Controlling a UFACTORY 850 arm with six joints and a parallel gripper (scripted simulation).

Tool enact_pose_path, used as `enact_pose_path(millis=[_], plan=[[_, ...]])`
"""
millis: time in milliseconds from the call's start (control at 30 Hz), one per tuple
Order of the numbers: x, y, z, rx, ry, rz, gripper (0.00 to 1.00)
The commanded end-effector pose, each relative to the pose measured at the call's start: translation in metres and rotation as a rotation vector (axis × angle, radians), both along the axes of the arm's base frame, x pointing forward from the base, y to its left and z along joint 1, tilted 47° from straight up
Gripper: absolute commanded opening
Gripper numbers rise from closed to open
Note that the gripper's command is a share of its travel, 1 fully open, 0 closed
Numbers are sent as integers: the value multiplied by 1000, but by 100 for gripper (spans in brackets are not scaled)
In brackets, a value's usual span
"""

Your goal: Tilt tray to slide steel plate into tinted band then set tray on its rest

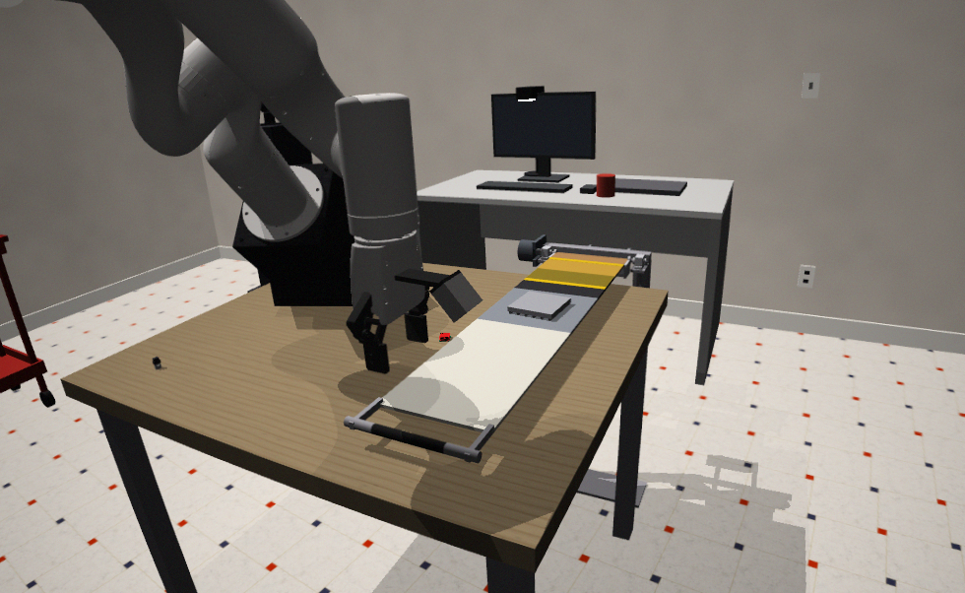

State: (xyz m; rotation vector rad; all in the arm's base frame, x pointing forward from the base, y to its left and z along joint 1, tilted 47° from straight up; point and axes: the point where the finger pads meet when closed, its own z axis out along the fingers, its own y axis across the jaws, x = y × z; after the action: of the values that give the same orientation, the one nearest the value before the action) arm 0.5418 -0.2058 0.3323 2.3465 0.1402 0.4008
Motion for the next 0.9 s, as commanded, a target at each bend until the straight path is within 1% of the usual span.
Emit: enact_pose_path(millis=[0,167,300,400,500,567,600,867], plan=[[0,0,1,0,-1,0,100],[0,0,1,-4,6,8,100],[1,-1,0,-20,39,42,100],[1,-1,-1,-44,87,91,100],[2,-2,-2,-80,158,165,100],[2,-2,-2,-80,158,165,100],[2,-3,-2,-95,187,194,100],[3,-5,-5,-159,316,327,100]])
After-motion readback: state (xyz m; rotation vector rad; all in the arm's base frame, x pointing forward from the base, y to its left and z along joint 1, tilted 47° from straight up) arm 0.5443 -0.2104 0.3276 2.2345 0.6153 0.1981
